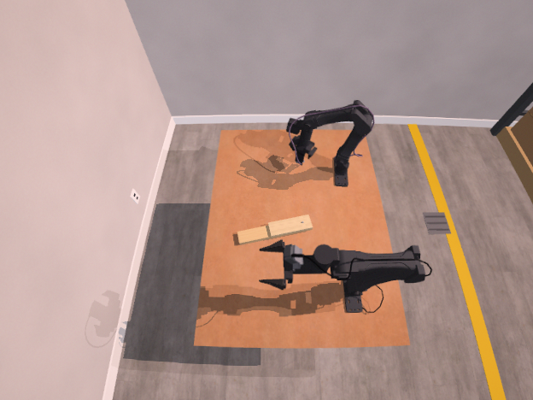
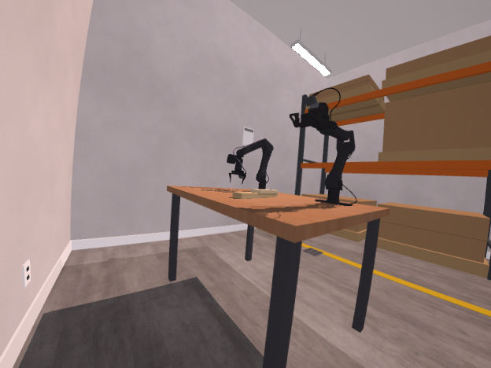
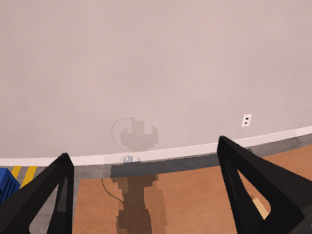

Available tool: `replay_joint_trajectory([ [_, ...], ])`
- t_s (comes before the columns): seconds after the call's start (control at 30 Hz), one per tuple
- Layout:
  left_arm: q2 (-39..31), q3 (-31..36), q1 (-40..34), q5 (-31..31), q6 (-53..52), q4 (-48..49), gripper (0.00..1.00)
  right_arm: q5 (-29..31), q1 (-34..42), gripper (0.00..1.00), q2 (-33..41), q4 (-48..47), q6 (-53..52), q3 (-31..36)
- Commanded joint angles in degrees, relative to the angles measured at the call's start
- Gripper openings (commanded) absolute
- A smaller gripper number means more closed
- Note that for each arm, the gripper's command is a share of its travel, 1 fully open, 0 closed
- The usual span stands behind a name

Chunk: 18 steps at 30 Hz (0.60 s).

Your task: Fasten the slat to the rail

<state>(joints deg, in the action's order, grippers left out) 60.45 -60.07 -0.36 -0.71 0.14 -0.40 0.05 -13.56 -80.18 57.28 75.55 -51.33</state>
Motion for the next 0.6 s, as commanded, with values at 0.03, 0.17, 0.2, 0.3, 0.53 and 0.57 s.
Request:
replay_joint_trajectory([
  [0.03,-0.6,-0.2,0.3,0.7,-0.1,0.7,1.00,-0.2,-0.7,1.00,-0.8,3.6,4.0,0.7],
  [0.17,-0.6,-0.2,0.3,0.7,-0.1,0.7,1.00,-0.1,-0.7,1.00,-0.7,3.7,4.2,0.8],
  [0.2,-0.6,-0.2,0.3,0.7,-0.1,0.7,1.00,-0.1,-0.7,1.00,-0.7,3.7,4.2,0.8],
  [0.3,-0.6,-0.2,0.3,0.7,-0.1,0.7,1.00,-0.1,-0.7,1.00,-0.7,3.7,4.2,0.8],
  [0.53,-0.6,-0.2,0.3,0.7,-0.1,0.7,1.00,-0.1,-0.7,1.00,-0.7,3.7,4.0,0.8],
  [0.57,-0.6,-0.2,0.3,0.7,-0.1,0.7,1.00,-0.1,-0.7,1.00,-0.7,3.7,4.0,0.8],
])
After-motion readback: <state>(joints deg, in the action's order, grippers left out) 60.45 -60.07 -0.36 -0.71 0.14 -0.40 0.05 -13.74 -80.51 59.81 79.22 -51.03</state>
